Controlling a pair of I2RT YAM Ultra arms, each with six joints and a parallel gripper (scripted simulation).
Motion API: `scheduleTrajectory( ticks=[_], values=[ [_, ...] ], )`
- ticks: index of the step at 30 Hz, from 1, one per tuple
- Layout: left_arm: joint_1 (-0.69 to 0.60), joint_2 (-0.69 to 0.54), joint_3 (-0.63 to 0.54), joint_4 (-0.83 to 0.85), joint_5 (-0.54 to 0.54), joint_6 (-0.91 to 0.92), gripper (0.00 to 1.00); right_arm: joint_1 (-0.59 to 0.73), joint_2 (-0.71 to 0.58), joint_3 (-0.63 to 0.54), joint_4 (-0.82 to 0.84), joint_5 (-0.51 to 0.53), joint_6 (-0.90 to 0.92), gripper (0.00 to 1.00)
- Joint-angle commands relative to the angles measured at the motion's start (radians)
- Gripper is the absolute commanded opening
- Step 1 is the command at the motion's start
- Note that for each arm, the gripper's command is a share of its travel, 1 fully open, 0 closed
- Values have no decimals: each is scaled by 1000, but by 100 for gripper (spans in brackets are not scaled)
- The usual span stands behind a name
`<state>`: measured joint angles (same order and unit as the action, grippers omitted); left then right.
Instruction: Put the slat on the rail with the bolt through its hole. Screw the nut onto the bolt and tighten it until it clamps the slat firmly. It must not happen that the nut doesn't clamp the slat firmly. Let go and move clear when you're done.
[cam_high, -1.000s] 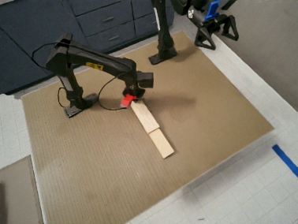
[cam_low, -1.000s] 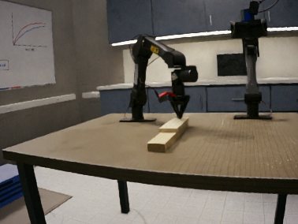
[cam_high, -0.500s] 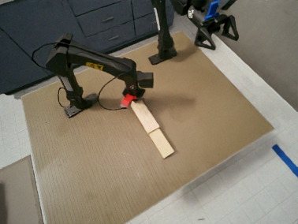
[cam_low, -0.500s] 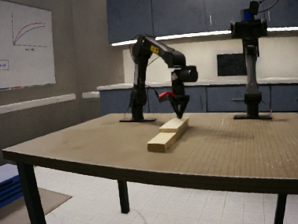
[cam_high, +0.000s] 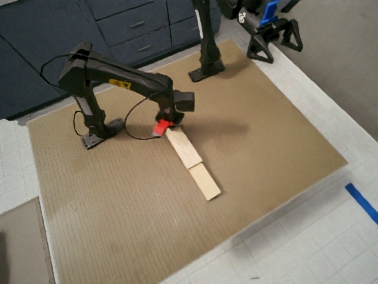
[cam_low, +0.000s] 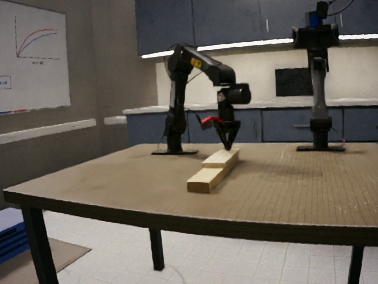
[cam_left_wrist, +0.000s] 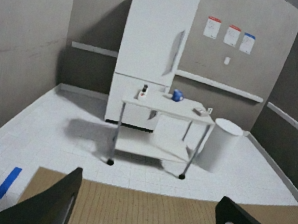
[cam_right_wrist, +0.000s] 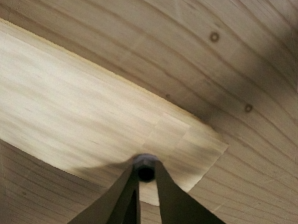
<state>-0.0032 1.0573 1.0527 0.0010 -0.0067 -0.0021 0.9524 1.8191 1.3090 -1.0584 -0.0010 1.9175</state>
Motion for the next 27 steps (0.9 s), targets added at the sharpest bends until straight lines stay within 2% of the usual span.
scheduleTrajectory(
  ticks=[1,27],
  values=[
    [0,-2,5,5,0,0,100,-1,-13,16,-21,1,0,12],
    [0,-2,5,5,0,0,100,-1,-16,25,-32,1,0,12]
  ],
)
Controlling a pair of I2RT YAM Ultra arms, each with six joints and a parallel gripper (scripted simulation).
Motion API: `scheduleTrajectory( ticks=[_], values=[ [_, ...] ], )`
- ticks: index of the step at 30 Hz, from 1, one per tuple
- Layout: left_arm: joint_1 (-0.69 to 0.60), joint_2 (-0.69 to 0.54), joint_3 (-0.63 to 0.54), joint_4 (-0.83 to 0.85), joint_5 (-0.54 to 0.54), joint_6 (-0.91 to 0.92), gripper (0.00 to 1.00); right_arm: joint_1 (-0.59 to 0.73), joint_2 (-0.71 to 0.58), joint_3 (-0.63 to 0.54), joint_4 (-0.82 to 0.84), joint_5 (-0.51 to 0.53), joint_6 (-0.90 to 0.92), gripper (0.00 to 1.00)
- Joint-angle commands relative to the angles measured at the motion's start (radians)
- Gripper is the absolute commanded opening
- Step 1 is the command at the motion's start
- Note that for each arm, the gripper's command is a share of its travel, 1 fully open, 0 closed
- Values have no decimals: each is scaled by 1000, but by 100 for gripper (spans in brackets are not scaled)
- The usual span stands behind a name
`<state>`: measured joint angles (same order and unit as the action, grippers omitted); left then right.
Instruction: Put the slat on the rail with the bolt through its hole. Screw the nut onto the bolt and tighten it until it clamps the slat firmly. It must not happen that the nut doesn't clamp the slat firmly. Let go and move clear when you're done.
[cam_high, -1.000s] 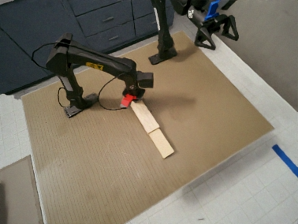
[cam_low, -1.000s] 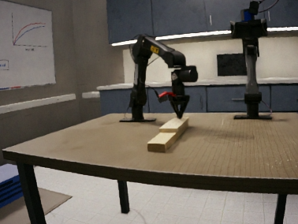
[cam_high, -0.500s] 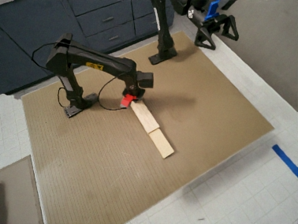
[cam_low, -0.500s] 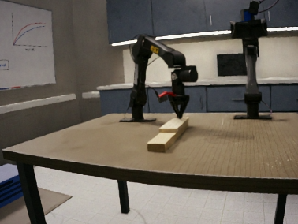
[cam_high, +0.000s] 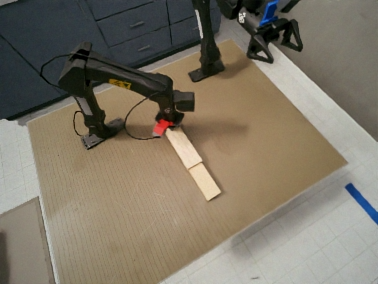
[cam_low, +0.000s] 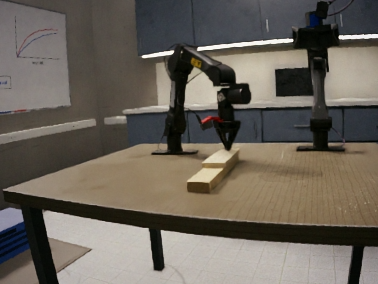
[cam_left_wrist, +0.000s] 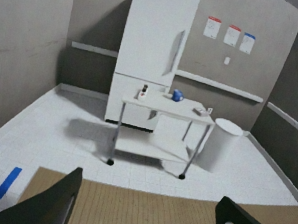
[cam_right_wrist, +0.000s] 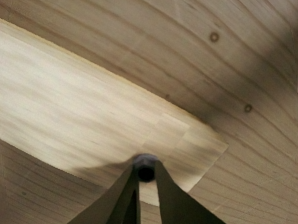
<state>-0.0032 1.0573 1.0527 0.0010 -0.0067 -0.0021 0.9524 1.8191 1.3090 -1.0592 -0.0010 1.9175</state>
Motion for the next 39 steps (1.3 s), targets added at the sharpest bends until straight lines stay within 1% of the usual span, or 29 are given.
scheduleTrajectory(
  ticks=[1,14,15,16,29,31,35,39],
  values=[
    [0,-2,5,5,0,0,100,-1,-17,25,-32,1,0,12],
    [0,-2,5,5,0,0,100,-1,-19,29,-38,1,0,12],
    [0,-2,5,5,0,0,100,0,-5,6,-2,0,0,24],
    [0,-2,5,5,0,0,100,0,-5,6,-2,0,0,34],
    [0,-2,5,5,0,0,100,0,-5,6,-2,0,0,34],
    [0,-2,5,5,0,0,100,0,-7,9,-7,1,-56,34],
    [0,-2,5,5,0,0,100,5,-16,18,-19,13,-327,34],
    [0,-2,5,5,0,0,100,4,-20,24,-26,15,-517,34]
  ],
)
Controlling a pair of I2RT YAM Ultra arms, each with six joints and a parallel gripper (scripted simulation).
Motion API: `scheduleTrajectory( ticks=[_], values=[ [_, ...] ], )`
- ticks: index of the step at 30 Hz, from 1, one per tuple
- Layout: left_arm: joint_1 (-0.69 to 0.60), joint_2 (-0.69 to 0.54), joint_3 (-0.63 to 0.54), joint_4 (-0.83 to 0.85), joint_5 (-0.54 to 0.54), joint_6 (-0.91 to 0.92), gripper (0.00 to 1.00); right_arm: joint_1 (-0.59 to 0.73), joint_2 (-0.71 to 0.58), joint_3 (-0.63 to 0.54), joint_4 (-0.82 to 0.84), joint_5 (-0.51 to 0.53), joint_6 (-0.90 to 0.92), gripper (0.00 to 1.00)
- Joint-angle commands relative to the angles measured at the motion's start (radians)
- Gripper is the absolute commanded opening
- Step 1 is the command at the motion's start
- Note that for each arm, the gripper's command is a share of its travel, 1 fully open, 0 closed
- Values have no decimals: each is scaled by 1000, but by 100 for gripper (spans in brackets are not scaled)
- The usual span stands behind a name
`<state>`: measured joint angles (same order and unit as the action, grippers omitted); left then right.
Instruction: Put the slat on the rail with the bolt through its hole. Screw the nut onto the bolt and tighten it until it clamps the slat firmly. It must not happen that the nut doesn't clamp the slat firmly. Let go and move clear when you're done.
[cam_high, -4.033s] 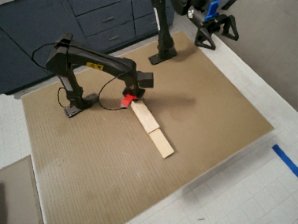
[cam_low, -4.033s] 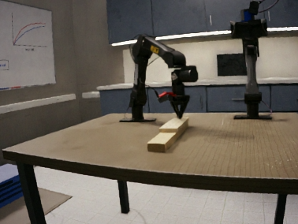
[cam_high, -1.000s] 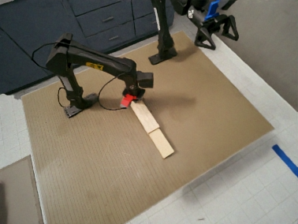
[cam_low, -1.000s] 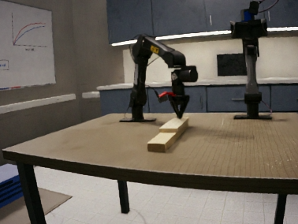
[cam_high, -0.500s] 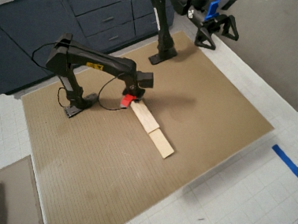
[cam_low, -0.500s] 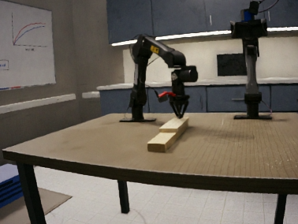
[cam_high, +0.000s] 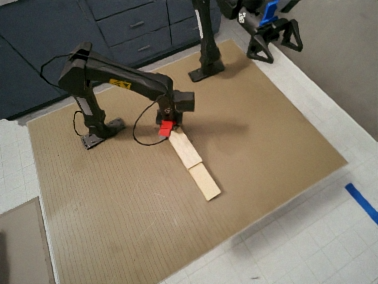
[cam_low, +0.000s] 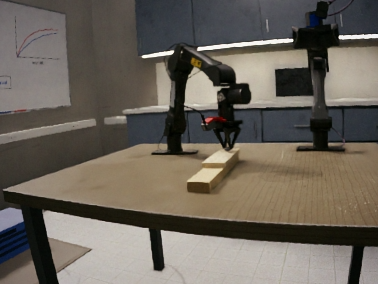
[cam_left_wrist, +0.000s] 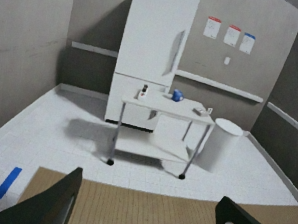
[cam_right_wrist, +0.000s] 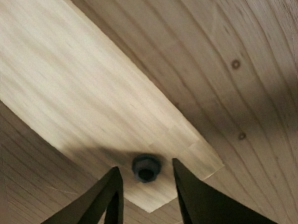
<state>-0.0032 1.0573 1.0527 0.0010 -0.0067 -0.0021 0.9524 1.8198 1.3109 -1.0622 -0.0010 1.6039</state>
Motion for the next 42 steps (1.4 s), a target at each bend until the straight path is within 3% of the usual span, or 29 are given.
scheduleTrajectory(
  ticks=[1,3,4,11,42],
  values=[
    [0,-2,5,5,0,0,100,4,-21,24,-25,15,-250,34],
    [0,-2,5,5,0,0,100,4,-21,24,-25,15,-250,34],
    [0,-2,5,5,0,0,100,4,-22,24,-26,15,-368,34],
    [0,-2,5,5,0,0,100,4,-25,25,-28,17,-678,34],
    [0,-2,5,5,0,0,100,-4,-22,17,-18,4,-707,34]
  ],
)
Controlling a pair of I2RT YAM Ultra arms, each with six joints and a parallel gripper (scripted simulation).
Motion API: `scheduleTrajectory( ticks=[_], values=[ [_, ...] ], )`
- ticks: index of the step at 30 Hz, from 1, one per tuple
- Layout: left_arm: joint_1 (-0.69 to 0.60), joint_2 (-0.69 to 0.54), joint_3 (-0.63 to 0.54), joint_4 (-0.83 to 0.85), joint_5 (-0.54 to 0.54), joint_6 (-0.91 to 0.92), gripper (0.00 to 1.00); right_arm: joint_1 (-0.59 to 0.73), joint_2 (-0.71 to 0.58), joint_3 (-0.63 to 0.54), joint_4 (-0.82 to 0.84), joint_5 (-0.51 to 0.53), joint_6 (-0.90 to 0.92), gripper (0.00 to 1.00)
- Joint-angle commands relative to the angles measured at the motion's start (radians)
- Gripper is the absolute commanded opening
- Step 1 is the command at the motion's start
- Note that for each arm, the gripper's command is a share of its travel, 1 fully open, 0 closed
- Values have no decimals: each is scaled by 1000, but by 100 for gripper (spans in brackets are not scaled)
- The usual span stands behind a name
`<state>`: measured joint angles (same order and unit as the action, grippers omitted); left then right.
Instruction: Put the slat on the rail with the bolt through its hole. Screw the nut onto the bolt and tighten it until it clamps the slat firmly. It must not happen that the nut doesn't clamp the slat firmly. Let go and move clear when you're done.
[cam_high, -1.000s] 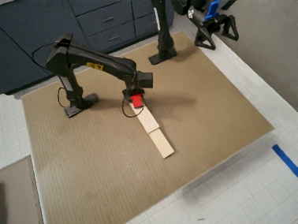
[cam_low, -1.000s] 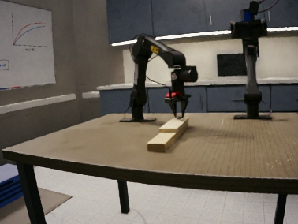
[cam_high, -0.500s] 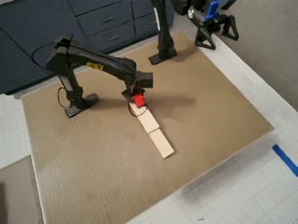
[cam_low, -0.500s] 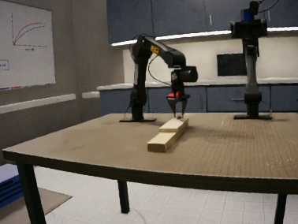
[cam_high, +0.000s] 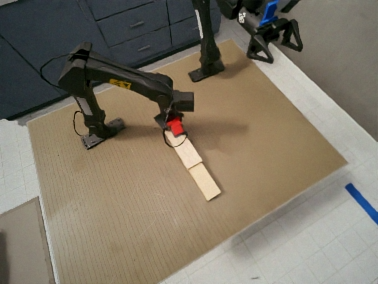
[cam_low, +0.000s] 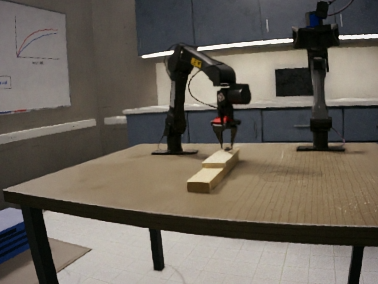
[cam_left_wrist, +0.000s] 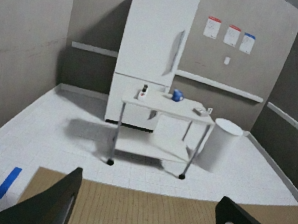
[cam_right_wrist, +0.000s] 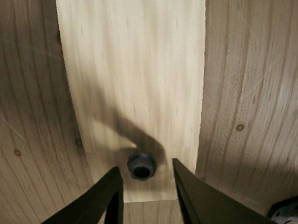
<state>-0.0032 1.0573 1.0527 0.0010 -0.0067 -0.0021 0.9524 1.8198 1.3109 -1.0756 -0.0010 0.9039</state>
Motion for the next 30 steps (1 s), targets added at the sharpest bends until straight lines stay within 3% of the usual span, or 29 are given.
scheduleTrajectory(
  ticks=[1,30],
  values=[
    [0,-2,5,5,0,0,100,-4,-21,16,-3,4,-7,34],
    [0,-2,5,5,0,0,100,-4,-4,-1,22,4,-7,34]
  ],
)
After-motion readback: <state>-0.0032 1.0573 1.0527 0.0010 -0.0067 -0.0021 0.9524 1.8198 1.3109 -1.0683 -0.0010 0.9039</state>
